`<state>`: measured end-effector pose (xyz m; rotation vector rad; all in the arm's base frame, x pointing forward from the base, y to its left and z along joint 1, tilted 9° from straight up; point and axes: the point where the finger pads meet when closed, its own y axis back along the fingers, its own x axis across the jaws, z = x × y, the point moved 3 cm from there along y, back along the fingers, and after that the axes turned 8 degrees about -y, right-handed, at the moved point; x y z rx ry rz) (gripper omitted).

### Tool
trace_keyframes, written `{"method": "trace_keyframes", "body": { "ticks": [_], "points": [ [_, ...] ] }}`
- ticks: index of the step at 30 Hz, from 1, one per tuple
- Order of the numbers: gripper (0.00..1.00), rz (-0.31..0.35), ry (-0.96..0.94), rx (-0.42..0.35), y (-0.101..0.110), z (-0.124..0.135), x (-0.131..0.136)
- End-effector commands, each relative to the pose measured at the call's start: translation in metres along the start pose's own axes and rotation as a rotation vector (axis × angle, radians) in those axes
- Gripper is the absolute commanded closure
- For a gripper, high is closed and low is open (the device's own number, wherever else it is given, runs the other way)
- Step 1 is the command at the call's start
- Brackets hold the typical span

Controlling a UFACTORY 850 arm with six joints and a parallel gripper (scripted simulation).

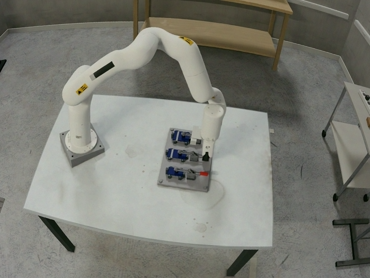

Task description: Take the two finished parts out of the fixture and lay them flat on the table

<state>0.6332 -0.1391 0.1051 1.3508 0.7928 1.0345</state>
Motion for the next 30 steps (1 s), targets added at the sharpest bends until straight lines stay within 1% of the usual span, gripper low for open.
{"method": "trace_keyframes", "body": {
  "ticks": [1, 30],
  "points": [
    [1.0, 0.0, 0.0, -0.002, 0.0011, 0.0009, 0.0001],
    [1.0, 0.0, 0.0, -0.002, 0.0055, -0.0008, -0.0001]
  ]
}}
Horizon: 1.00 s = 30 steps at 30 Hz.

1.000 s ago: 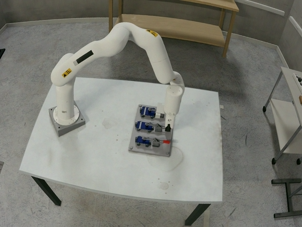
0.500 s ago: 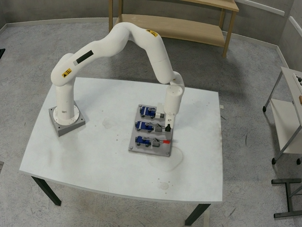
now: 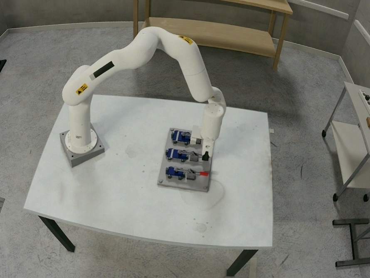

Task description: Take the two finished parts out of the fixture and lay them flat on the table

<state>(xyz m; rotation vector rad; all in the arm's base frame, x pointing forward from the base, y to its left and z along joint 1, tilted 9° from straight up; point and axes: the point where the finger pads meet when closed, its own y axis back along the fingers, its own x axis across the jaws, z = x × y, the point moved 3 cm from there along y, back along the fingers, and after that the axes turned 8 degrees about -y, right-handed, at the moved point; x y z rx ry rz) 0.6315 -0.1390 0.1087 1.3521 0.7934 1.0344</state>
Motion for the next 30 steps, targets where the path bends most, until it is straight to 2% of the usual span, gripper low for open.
{"method": "trace_keyframes", "body": {
  "ticks": [1, 30],
  "points": [
    [1.0, 0.0, 0.0, -0.003, 0.002, 0.0, 0.0],
    [1.0, 0.0, 0.0, -0.003, 0.018, -0.01, -0.001]
  ]
}}
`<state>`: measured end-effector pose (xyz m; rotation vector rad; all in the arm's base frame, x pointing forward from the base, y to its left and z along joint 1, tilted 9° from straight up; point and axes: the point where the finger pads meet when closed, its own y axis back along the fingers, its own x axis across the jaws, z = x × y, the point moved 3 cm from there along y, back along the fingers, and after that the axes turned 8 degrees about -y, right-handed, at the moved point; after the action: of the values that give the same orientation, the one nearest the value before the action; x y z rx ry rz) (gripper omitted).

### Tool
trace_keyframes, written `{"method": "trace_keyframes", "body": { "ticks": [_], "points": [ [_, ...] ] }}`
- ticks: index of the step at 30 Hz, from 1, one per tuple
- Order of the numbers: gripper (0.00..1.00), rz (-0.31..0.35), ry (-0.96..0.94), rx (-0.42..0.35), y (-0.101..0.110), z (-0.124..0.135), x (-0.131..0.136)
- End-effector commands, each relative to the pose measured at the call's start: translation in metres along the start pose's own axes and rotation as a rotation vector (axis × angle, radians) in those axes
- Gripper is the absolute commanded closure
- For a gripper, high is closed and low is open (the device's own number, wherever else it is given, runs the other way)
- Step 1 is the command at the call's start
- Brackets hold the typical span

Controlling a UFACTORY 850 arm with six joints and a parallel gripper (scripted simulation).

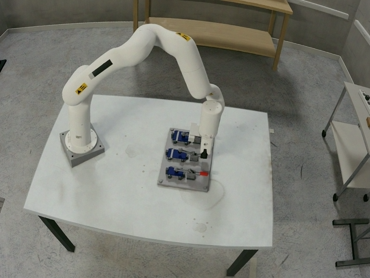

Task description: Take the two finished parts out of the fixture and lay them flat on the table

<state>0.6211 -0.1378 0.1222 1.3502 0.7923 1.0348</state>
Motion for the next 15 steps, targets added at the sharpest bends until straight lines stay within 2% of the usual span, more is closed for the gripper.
{"method": "trace_keyframes", "body": {
  "ticks": [1, 15],
  "points": [
    [1.0, 0.0, 0.0, -0.001, 0.0035, -0.0023, -0.0003],
    [1.0, 0.0, 0.0, -0.001, 0.0098, -0.0108, -0.0015]
  ]
}}
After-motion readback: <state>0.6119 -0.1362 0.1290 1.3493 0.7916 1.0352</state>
